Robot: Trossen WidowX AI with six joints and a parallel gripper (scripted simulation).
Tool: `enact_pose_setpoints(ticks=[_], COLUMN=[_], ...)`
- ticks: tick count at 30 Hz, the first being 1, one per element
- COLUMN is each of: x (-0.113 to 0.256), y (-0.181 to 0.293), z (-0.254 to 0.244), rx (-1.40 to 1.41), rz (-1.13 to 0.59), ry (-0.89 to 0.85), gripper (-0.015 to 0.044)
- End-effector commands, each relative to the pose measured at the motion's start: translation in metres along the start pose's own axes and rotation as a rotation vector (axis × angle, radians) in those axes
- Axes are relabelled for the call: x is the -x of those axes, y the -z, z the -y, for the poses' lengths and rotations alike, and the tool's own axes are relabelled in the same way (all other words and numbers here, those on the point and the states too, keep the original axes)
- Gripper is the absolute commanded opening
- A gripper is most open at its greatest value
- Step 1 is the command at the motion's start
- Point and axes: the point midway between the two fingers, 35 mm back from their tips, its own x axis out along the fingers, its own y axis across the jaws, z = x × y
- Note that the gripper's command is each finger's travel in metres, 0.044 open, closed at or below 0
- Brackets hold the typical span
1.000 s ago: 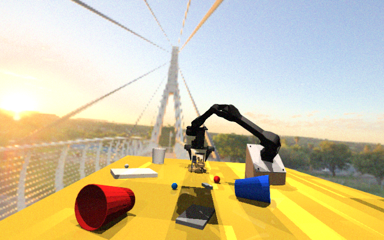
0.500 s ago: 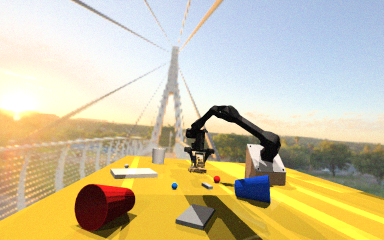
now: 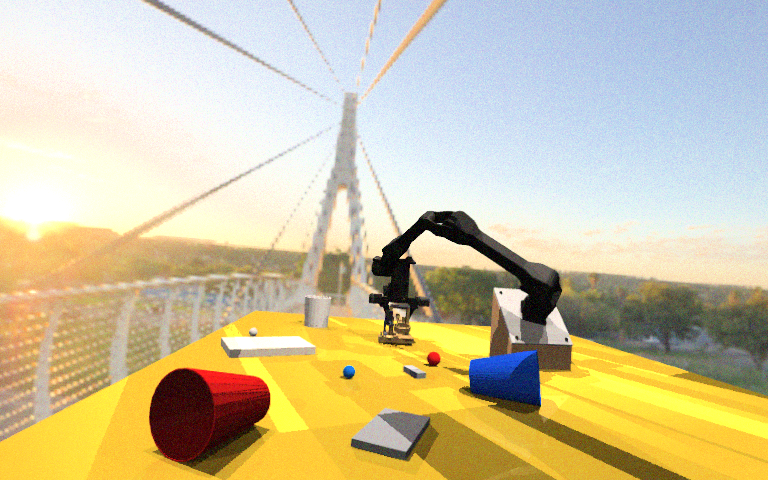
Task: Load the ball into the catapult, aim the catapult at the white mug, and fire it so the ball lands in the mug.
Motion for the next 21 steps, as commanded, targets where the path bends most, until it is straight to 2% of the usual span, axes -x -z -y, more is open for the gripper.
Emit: enact_pose_setpoints(ticks=[1,3,7,21], x=[0.035,0.047,0.047,0.045], y=[-0.002,-0.002,-0.002,-0.002], z=[0.000,0.000,0.000,-0.004], rx=[0.002,0.001,0.024,0.502], rz=[0.007,0.008,0.008,0.007], ry=[-0.009,-0.009,-0.009,-0.008], gripper=[0.0006,0.0000,0.0000,0.0000])
